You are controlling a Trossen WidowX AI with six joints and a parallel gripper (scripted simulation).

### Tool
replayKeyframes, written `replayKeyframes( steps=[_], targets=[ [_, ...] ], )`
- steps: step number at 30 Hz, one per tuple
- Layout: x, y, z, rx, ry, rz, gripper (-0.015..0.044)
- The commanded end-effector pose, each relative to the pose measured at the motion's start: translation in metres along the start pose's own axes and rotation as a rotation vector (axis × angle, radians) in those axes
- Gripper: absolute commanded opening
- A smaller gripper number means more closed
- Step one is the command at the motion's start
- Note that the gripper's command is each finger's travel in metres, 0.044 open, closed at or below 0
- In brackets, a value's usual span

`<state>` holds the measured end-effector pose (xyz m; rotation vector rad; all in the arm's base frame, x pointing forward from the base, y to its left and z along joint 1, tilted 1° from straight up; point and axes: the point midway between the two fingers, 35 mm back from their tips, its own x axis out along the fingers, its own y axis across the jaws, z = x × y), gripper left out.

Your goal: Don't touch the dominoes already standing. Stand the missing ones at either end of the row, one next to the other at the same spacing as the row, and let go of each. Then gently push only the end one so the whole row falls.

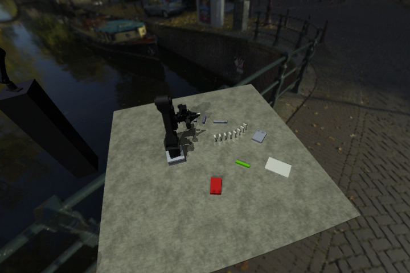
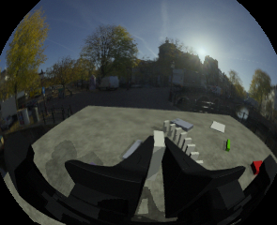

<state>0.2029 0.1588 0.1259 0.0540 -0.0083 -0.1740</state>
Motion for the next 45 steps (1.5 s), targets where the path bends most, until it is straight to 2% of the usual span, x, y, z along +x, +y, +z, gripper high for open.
replayKeyframes(
  steps=[1,12,45],
  targets=[
    [-0.001,-0.002,-0.001,-0.007,0.000,-0.004,0.0028],
    [-0.001,-0.001,-0.003,-0.008,0.001,-0.004,0.0028],
    [0.006,-0.002,-0.090,-0.011,0.052,-0.024,0.0028]
  ],
)
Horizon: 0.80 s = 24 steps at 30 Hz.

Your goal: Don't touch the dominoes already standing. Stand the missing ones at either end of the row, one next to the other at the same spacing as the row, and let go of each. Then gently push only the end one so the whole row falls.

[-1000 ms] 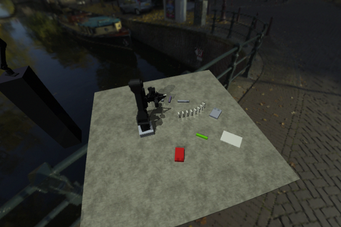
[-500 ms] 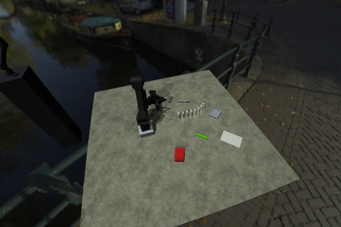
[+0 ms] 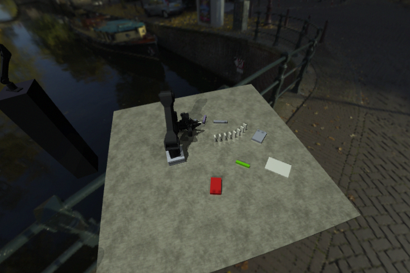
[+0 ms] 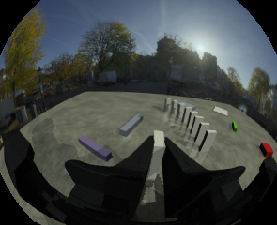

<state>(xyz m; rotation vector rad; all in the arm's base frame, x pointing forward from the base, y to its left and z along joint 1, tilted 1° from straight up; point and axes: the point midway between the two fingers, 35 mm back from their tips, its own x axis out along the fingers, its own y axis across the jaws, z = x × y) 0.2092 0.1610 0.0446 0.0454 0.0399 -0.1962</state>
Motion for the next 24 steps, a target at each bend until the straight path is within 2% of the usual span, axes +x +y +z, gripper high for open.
replayKeyframes(
  steps=[1,8,19,24],
  targets=[
    [0.001,-0.001,-0.011,0.002,0.007,-0.001,0.0028],
    [0.002,-0.006,-0.029,0.005,0.017,-0.008,0.0028],
    [0.003,-0.006,-0.030,0.005,0.017,-0.008,0.0028],
    [0.003,-0.006,-0.030,0.005,0.017,-0.008,0.0159]
  ],
)
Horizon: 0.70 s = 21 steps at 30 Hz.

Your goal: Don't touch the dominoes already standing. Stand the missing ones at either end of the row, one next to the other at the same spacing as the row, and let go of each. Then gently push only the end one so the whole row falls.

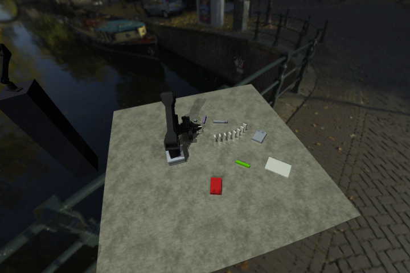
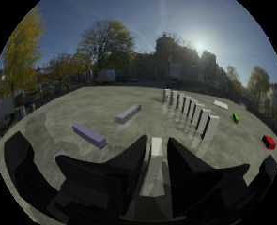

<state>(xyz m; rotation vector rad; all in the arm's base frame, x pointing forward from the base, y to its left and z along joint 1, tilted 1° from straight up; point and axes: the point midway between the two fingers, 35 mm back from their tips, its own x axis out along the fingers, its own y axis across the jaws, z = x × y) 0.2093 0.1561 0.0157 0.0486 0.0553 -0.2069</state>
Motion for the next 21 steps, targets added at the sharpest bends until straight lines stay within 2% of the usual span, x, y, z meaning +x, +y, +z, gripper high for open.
replayKeyframes(
  steps=[1,11,21],
  targets=[
    [0.000,0.000,-0.001,0.003,0.002,0.003,0.0185],
    [0.000,0.001,0.000,0.003,0.002,0.003,0.0440],
    [-0.003,0.002,0.049,0.000,0.000,0.000,0.0440]
  ],
)
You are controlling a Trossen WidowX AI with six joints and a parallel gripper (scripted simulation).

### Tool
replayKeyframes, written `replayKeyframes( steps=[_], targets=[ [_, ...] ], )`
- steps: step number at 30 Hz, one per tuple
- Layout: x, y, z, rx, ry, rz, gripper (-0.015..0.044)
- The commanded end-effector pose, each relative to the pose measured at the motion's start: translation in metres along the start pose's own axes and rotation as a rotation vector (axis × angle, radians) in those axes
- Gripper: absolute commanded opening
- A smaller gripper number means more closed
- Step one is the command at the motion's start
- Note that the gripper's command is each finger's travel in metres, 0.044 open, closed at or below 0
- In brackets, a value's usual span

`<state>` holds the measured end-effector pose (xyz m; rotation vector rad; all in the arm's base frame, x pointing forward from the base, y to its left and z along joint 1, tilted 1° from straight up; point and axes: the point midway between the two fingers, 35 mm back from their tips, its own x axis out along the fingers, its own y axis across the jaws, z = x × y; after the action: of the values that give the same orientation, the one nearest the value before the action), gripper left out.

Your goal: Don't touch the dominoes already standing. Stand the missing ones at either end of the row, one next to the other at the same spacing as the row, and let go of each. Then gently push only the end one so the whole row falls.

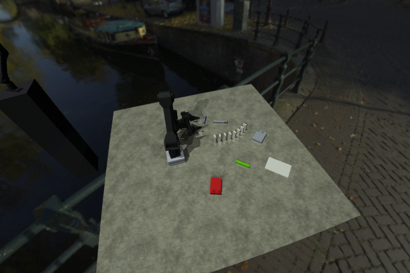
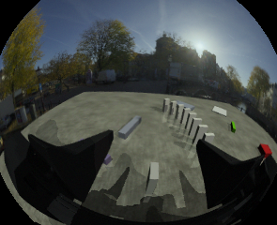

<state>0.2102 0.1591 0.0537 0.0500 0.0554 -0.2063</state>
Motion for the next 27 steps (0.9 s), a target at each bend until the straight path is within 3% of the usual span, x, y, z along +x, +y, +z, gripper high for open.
replayKeyframes(
  steps=[1,6,16,20,27],
  targets=[
    [-0.001,-0.003,0.012,-0.002,0.000,-0.001,0.0440],
    [0.009,0.014,0.007,-0.114,0.051,0.032,0.0440],
    [0.069,0.083,0.003,-0.781,0.450,0.349,0.0440],
    [0.077,0.076,0.009,-1.009,0.638,0.526,0.0440],
    [0.073,0.057,0.023,-1.168,0.812,0.752,0.0440]
  ],
)
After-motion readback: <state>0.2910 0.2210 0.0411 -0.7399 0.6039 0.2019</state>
